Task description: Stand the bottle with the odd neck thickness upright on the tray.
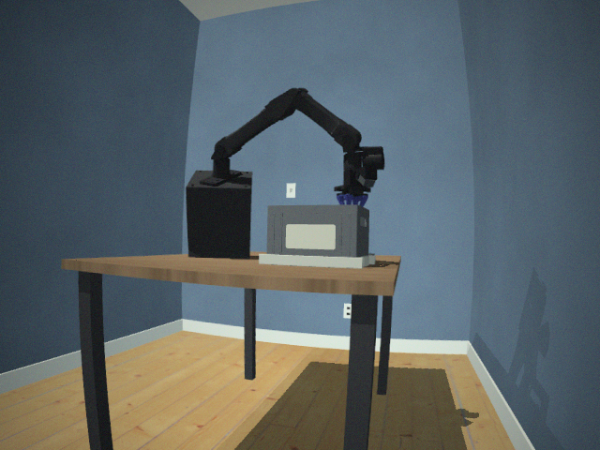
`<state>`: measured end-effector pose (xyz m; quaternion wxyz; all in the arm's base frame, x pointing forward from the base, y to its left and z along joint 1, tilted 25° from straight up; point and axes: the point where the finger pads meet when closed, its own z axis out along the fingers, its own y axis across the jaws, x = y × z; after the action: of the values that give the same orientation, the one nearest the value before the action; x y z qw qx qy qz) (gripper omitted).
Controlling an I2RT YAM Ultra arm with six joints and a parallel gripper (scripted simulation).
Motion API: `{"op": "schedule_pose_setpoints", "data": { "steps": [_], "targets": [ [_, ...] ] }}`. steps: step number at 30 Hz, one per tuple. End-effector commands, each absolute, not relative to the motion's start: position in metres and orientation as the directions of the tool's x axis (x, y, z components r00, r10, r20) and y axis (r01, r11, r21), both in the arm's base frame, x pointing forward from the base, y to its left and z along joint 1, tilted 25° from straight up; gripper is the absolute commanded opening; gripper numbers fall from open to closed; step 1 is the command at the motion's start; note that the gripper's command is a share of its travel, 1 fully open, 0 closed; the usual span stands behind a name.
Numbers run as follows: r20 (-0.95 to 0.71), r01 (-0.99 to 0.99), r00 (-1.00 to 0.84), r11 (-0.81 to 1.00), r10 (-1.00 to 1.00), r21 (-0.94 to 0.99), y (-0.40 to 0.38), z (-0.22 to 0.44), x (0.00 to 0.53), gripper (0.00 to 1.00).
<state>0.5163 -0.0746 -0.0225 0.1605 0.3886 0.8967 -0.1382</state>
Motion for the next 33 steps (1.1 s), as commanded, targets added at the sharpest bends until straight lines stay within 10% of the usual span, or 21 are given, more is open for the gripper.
{"op": "schedule_pose_setpoints", "data": {
  "steps": [1,17,18,33],
  "targets": [
    [-0.429,0.740,-0.634,0.665,0.643,-0.096,-0.0731,-0.0041,0.5266,0.00],
    [-0.429,0.740,-0.634,0.665,0.643,-0.096,-0.0731,-0.0041,0.5266,0.00],
    [-0.429,0.740,-0.634,0.665,0.643,-0.096,-0.0731,-0.0041,0.5266,0.61],
    [-0.430,0.740,-0.633,0.665,0.643,-0.095,-0.0731,-0.0041,0.5268,0.61]
  ]
}}
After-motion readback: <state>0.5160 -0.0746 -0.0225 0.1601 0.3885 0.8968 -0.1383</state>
